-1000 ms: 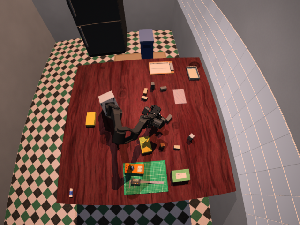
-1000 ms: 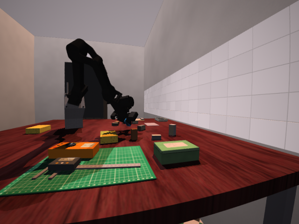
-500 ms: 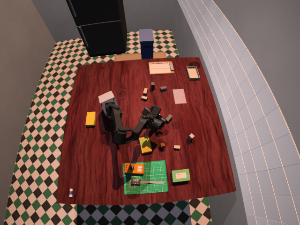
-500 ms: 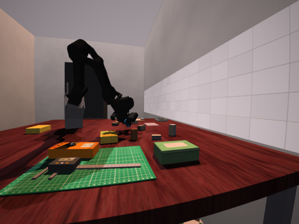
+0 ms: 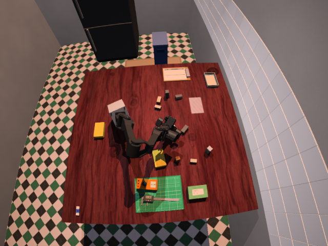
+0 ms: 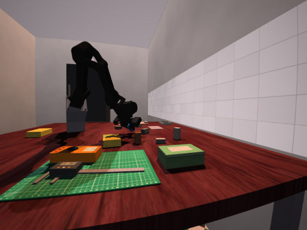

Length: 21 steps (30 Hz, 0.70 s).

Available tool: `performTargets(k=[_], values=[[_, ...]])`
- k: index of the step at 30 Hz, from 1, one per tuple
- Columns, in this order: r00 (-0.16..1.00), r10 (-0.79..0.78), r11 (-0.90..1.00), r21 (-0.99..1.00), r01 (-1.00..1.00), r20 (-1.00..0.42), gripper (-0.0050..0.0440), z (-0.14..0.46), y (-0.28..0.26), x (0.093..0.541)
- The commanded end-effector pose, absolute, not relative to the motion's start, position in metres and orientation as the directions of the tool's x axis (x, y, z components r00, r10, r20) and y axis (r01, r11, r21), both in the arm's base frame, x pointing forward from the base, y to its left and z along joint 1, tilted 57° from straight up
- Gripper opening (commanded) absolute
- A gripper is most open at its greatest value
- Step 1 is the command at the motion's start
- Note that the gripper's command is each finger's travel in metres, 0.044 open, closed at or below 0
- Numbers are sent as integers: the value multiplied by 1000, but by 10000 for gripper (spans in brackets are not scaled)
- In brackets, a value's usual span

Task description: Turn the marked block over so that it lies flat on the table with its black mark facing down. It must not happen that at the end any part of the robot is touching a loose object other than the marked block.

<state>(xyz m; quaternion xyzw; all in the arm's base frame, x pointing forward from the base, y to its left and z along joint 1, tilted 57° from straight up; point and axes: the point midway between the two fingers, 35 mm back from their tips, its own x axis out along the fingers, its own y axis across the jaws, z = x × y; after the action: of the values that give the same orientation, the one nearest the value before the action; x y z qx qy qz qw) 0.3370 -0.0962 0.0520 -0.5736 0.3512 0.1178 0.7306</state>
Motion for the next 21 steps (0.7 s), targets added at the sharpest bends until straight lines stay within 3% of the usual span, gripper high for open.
performTargets(k=[1, 21], values=[[734, -230, 309, -763, -568, -639, -50, 54, -99, 340], [734, -231, 309, -763, -567, -639, -50, 51, -104, 342]])
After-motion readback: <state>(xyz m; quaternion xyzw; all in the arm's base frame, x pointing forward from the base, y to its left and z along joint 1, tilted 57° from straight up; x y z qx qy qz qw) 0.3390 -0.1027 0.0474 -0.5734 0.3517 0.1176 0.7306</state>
